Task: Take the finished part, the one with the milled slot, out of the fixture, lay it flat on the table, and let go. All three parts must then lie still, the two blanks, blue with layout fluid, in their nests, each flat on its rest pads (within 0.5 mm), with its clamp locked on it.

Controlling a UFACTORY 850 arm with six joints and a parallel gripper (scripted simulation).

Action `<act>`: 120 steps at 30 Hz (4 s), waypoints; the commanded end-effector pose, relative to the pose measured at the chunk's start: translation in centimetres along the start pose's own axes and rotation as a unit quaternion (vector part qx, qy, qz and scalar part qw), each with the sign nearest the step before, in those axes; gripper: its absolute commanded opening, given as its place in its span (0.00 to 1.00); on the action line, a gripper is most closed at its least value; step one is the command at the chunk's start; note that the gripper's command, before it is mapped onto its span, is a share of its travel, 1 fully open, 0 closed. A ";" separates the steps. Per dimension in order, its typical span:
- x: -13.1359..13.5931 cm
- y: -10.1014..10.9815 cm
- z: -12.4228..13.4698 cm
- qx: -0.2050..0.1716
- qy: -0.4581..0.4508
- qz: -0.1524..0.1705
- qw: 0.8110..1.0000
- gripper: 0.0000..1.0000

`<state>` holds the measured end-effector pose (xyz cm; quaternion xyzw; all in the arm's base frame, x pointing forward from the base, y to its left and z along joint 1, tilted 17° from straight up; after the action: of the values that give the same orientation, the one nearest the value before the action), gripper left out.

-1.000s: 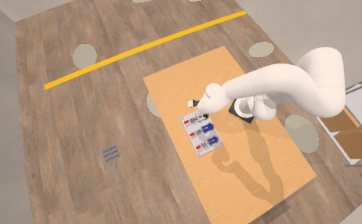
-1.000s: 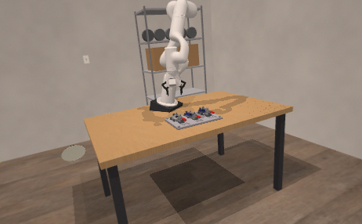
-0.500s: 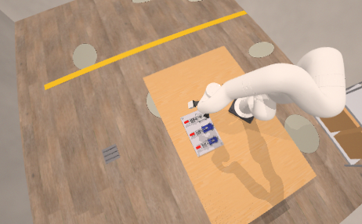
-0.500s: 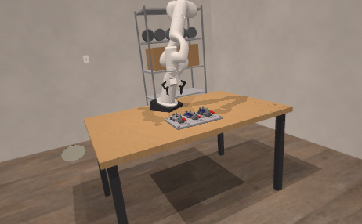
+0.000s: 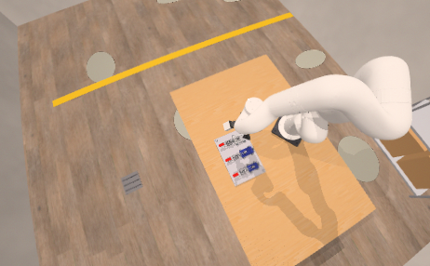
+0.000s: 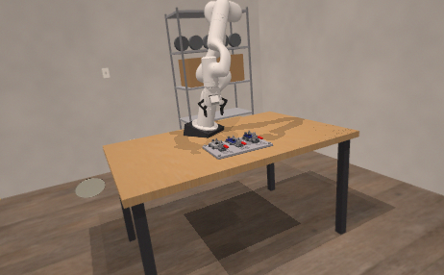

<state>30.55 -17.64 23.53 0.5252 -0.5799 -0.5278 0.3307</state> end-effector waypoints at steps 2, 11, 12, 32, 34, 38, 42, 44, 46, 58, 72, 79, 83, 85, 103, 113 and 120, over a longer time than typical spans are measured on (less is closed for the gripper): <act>0.0 0.1 -0.1 0.001 0.001 0.000 1.000 1.00; 0.1 0.5 0.0 0.004 0.084 -0.002 0.996 1.00; 0.1 0.5 0.0 0.005 0.091 -0.002 0.996 1.00; 0.1 0.6 0.0 0.005 0.099 -0.002 0.995 1.00; 0.1 0.6 0.0 0.005 0.099 -0.002 0.995 0.00; 0.1 0.6 0.0 0.005 0.099 -0.002 0.995 0.00; 0.1 0.6 0.0 0.005 0.099 -0.002 0.995 0.00; 0.1 0.6 0.0 0.005 0.099 -0.002 0.995 0.00; 0.1 0.6 0.0 0.005 0.099 -0.002 0.995 0.00; 0.1 0.6 0.0 0.005 0.099 -0.002 0.995 0.00; 0.1 0.6 0.0 0.005 0.099 -0.002 0.995 0.00; 0.1 0.6 0.0 0.005 0.099 -0.002 0.995 1.00; 0.1 0.6 0.0 0.005 0.099 -0.002 0.995 1.00; 0.1 0.6 0.0 0.005 0.099 -0.002 0.995 1.00; 0.1 0.6 0.0 0.005 0.099 -0.002 0.995 1.00; 0.1 0.6 0.0 0.005 0.099 -0.002 0.995 1.00; 0.1 0.6 0.0 0.005 0.099 -0.002 0.995 1.00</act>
<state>30.34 -17.79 24.01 0.5775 -0.5452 -0.4715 0.3833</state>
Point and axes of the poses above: the point where the finger pads meet when closed, its own y axis back along the fingers, its own x axis across the jaws, z = x × y, the point moved 1 cm from there along y, back along the fingers, and after that the axes turned 8 degrees about y, right-handed, at the moved point
